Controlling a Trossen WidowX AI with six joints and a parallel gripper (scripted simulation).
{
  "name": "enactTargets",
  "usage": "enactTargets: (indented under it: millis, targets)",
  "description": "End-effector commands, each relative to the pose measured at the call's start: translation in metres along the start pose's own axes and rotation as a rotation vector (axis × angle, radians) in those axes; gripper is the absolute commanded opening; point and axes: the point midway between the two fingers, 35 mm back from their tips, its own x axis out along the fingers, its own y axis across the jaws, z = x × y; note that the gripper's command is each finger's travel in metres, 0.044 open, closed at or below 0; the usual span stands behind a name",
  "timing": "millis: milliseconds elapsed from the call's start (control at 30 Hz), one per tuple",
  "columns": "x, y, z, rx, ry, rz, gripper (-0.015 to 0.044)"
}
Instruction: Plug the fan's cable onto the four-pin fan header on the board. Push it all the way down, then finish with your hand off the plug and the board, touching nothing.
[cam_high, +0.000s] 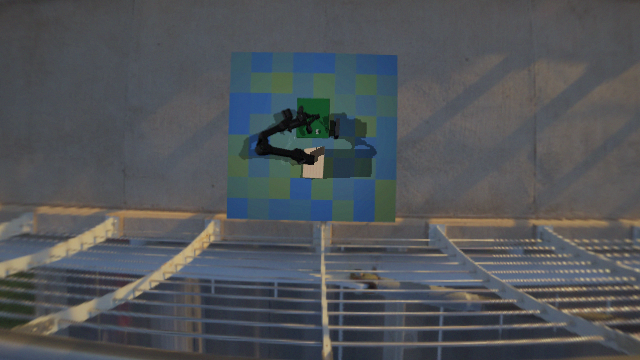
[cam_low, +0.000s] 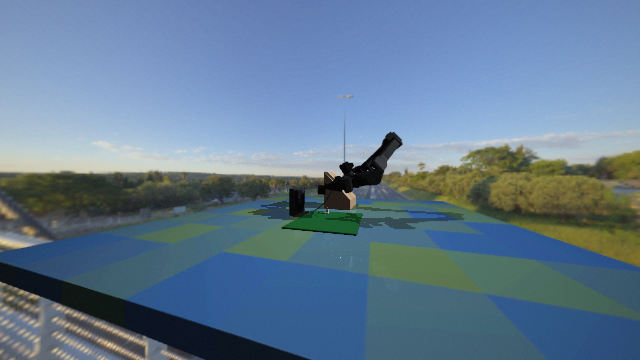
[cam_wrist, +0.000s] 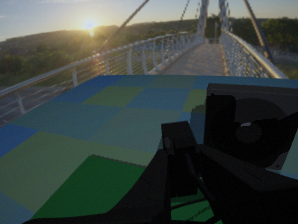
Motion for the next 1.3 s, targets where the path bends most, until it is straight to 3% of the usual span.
enactTargets:
  millis: [0,1267]
  targets:
    - [0.000,0.000,-0.003,0.003,-0.003,-0.002,0.0000]
    - [0.000,0.000,-0.036,0.004,-0.001,-0.003,0.0000]
